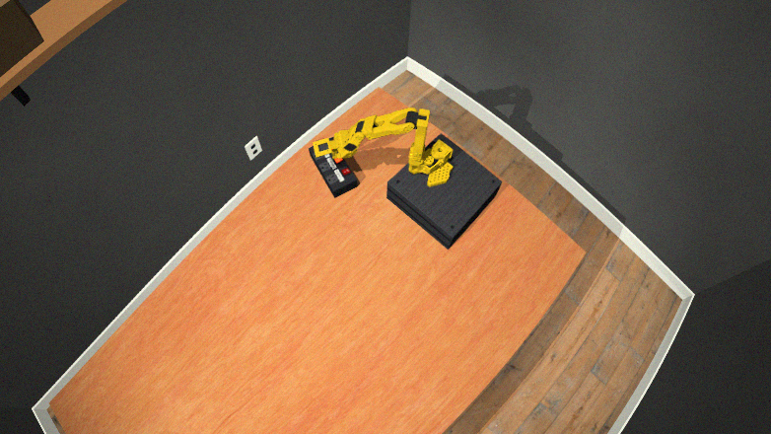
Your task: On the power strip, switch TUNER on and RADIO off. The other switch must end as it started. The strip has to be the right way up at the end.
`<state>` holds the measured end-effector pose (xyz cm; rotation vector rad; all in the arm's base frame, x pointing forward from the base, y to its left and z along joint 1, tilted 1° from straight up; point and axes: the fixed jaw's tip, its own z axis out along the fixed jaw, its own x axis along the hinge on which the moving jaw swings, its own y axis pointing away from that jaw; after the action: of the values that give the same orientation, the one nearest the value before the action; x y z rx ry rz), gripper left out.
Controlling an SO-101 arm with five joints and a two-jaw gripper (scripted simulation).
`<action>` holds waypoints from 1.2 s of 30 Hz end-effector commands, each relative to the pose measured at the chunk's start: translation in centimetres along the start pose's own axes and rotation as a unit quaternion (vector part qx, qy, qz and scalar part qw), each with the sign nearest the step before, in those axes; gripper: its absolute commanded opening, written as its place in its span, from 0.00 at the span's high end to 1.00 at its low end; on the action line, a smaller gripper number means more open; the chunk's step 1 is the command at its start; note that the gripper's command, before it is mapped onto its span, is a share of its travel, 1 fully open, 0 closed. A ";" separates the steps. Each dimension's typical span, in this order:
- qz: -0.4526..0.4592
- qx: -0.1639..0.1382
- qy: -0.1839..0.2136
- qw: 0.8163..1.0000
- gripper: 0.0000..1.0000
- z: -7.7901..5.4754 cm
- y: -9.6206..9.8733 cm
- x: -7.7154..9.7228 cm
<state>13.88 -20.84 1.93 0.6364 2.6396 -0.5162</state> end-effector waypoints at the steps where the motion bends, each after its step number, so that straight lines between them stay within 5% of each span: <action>1: -0.001 -0.005 0.012 1.000 1.00 0.4 0.2 0.8; 16: -0.003 -0.011 0.023 1.000 1.00 0.6 0.1 0.7; 36: -0.028 -0.109 0.176 0.978 1.00 2.7 -0.4 1.4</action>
<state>13.51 -21.71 -0.59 0.6337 2.9310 -0.2220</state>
